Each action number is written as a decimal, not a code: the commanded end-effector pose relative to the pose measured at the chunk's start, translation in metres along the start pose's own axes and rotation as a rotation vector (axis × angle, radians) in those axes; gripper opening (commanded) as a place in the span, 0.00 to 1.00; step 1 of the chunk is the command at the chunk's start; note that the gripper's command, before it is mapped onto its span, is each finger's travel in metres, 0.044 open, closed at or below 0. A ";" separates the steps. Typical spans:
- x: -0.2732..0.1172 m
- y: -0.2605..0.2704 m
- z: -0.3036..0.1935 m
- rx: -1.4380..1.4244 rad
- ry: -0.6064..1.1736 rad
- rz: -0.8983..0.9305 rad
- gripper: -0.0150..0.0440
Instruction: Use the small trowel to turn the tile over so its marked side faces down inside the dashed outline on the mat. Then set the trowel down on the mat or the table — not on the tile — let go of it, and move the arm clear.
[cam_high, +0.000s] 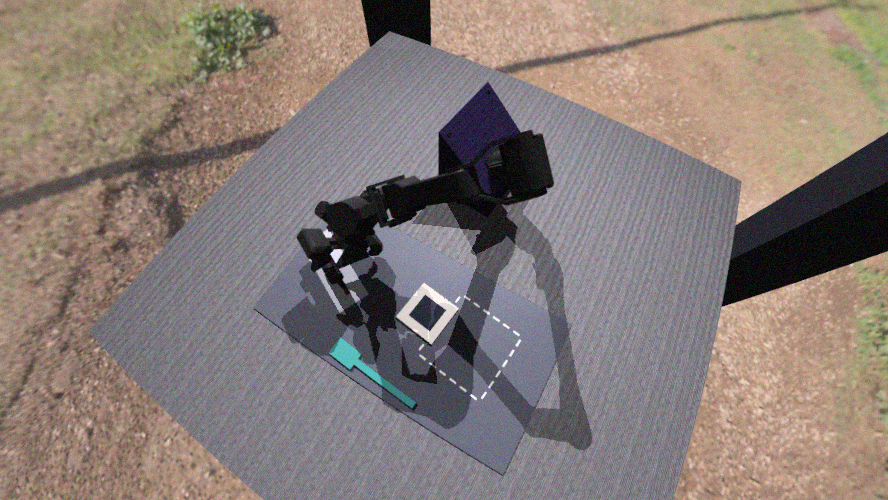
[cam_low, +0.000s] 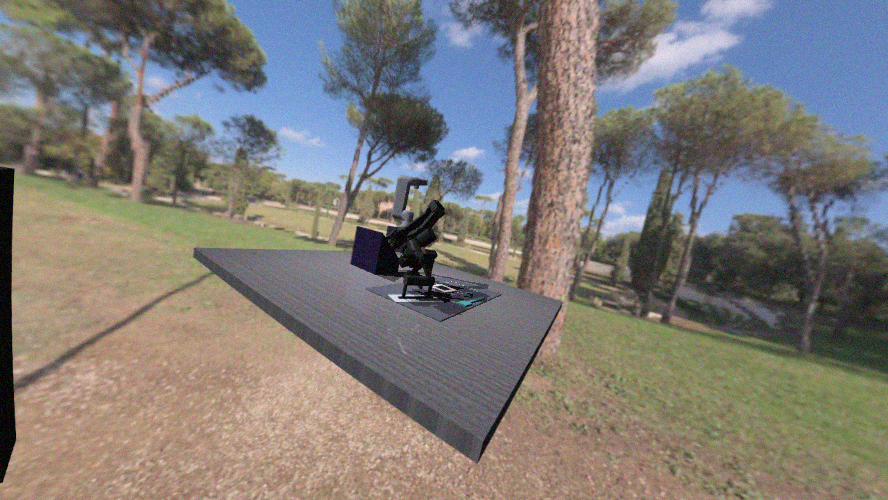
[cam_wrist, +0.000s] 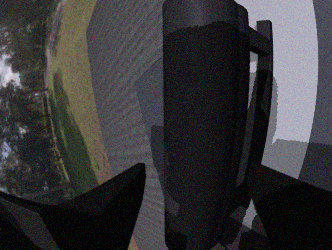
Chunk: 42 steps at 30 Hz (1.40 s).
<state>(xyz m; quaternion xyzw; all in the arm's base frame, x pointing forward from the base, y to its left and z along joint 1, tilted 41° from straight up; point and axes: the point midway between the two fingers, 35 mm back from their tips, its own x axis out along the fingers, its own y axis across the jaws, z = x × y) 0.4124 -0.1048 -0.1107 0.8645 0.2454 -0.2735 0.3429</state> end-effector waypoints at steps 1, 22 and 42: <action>0.007 0.001 0.000 0.004 -0.002 0.005 0.76; 0.019 0.000 0.000 0.005 -0.001 0.006 0.46; 0.004 0.021 0.000 0.002 -0.002 0.005 0.25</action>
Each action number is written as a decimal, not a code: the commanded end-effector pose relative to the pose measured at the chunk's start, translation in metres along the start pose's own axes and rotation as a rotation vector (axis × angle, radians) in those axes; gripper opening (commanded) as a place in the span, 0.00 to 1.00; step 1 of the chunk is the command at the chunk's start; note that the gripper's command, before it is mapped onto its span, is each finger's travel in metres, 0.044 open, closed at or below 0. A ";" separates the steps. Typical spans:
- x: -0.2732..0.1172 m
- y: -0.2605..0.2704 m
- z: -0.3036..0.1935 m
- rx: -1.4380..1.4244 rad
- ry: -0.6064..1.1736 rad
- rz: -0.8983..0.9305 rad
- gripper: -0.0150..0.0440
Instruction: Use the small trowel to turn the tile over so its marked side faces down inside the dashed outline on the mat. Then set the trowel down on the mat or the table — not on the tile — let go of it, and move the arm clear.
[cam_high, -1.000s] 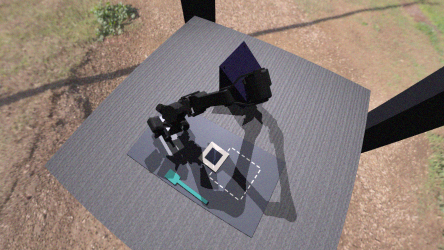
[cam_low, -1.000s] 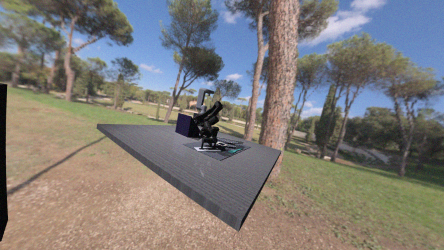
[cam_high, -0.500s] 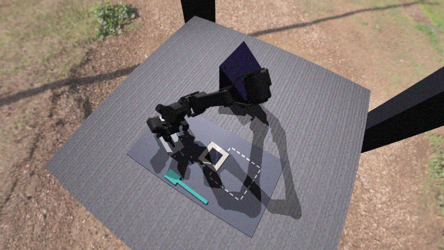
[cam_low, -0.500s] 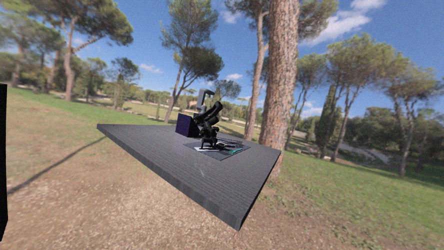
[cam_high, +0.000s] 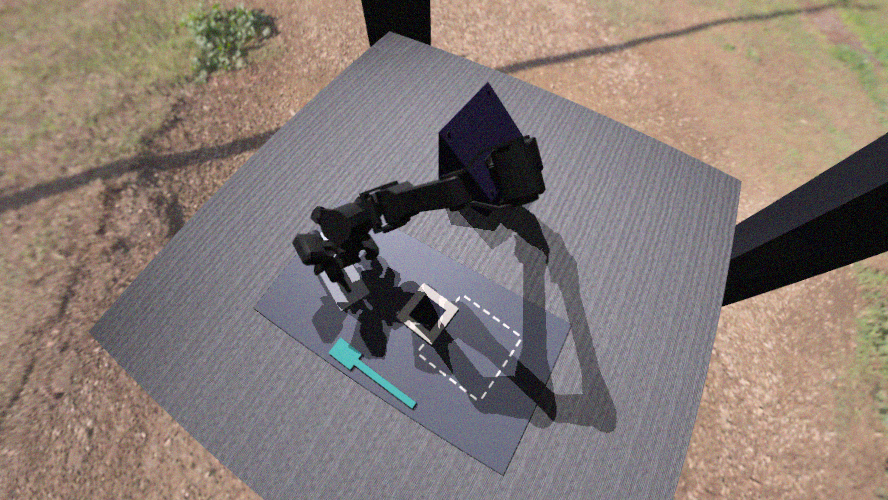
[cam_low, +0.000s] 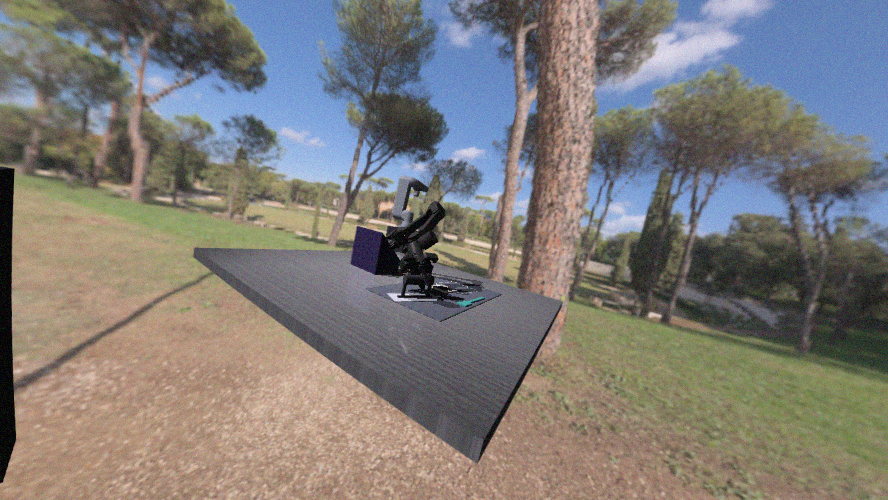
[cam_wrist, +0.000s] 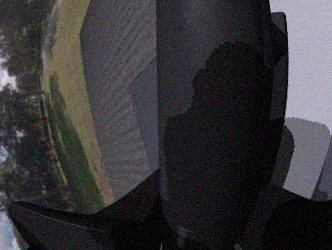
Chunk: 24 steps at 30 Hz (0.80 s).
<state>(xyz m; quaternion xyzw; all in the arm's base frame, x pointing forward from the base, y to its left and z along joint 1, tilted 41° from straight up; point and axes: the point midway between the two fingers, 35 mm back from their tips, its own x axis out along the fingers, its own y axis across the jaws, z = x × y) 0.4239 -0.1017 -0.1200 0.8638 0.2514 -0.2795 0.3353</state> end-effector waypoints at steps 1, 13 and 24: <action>-0.017 0.026 0.000 -0.010 0.000 0.024 0.25; -0.037 0.043 -0.003 -0.021 0.006 0.024 0.25; -0.064 0.009 -0.041 -0.188 0.106 0.029 0.25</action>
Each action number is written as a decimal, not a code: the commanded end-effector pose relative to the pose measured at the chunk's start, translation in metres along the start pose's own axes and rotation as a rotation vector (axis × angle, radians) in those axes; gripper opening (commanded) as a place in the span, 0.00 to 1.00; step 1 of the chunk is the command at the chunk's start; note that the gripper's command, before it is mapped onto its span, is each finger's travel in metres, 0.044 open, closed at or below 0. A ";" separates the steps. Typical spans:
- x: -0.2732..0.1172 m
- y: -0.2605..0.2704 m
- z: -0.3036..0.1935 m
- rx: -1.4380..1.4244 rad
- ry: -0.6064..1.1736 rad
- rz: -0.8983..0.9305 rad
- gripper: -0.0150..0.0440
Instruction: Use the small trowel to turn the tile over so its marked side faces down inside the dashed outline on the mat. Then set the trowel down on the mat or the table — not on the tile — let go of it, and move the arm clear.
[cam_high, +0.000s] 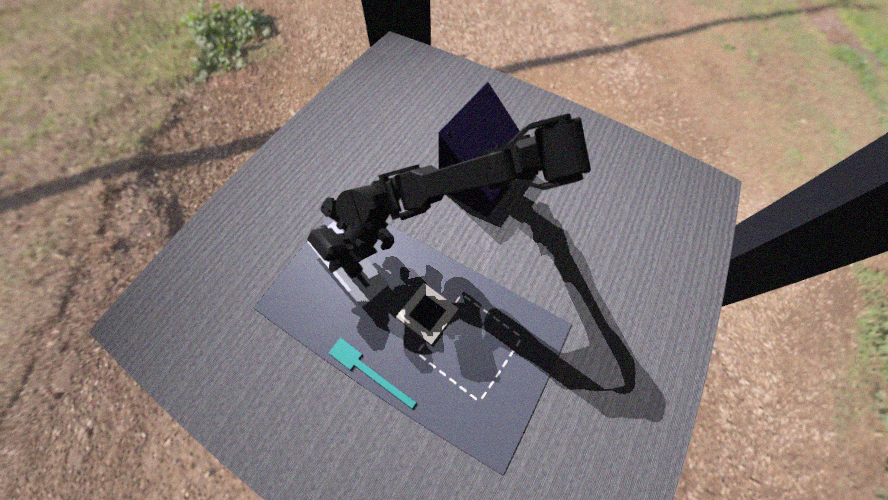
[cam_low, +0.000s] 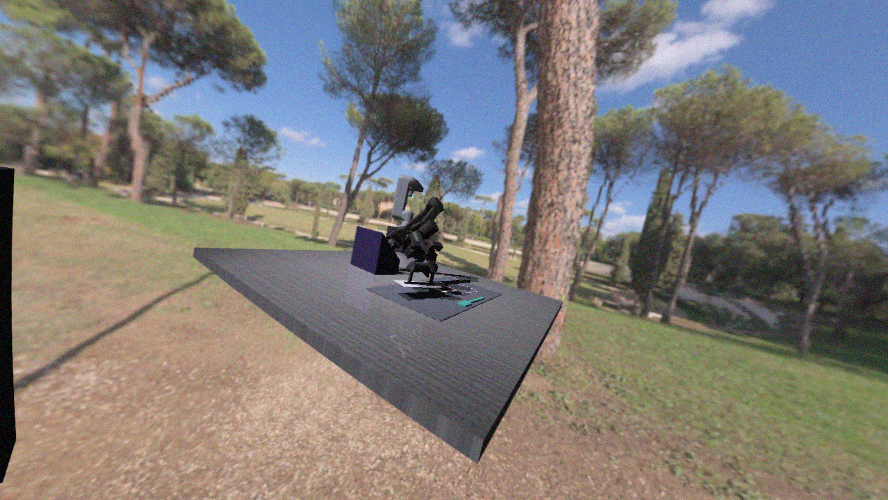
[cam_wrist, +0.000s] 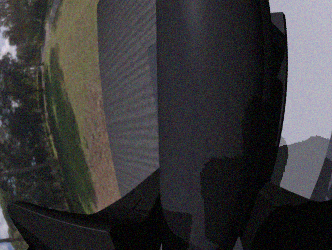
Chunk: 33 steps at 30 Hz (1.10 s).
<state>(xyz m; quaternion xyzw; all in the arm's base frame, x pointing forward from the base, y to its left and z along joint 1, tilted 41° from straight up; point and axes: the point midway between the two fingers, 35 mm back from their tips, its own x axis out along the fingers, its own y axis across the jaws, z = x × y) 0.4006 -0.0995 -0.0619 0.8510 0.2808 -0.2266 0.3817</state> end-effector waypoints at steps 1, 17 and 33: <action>-0.012 -0.002 -0.015 -0.072 0.033 0.025 0.25; -0.026 -0.019 -0.036 -0.156 0.084 0.030 0.25; -0.012 -0.038 -0.040 -0.155 0.084 0.029 0.25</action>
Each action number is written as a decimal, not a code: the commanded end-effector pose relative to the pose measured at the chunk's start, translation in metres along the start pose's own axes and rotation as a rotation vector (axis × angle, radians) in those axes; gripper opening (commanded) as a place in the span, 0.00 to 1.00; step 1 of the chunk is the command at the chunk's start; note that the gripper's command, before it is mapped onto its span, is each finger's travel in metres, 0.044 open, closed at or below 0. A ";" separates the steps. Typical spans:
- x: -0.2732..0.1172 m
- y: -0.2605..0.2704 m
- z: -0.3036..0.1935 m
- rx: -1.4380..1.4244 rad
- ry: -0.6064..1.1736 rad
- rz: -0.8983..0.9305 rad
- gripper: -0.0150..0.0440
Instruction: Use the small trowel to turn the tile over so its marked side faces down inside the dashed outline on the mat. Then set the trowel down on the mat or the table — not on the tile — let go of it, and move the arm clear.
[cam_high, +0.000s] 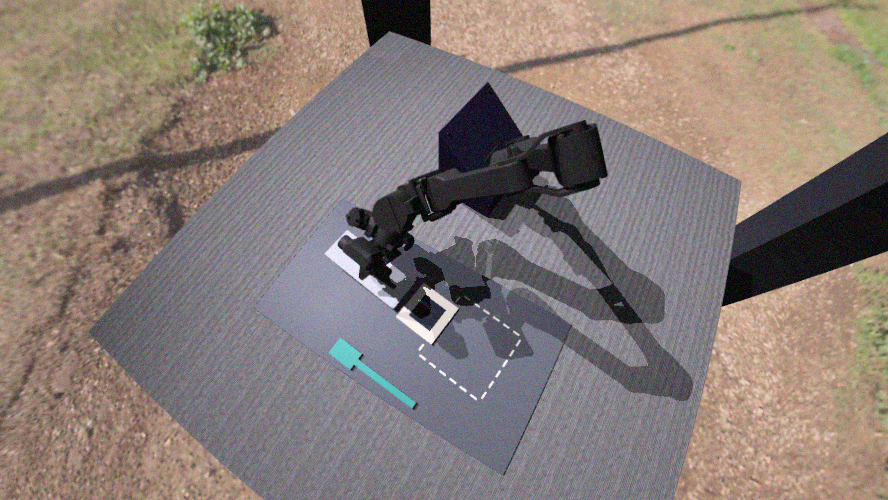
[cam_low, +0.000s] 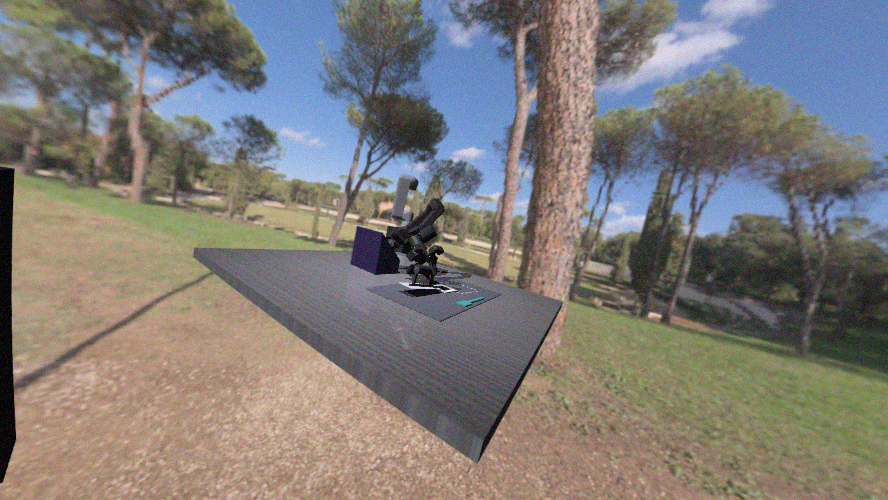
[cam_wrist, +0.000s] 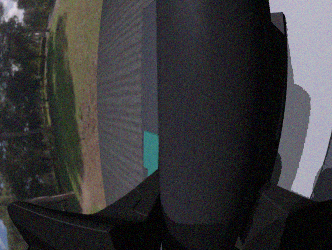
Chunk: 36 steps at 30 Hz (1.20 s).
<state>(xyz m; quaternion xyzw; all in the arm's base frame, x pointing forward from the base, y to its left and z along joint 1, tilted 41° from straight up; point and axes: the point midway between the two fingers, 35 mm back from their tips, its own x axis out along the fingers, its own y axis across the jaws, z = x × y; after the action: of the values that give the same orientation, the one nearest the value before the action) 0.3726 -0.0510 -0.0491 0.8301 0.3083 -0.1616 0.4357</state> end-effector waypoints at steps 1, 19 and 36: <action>0.002 -0.001 0.001 0.001 -0.008 0.012 0.25; 0.010 -0.014 -0.011 0.003 -0.008 0.012 0.25; 0.009 -0.012 -0.039 0.004 -0.007 0.011 0.25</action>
<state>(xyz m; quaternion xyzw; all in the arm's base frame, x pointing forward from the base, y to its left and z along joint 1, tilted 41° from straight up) 0.3706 -0.0174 -0.0454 0.8318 0.2996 -0.1692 0.4356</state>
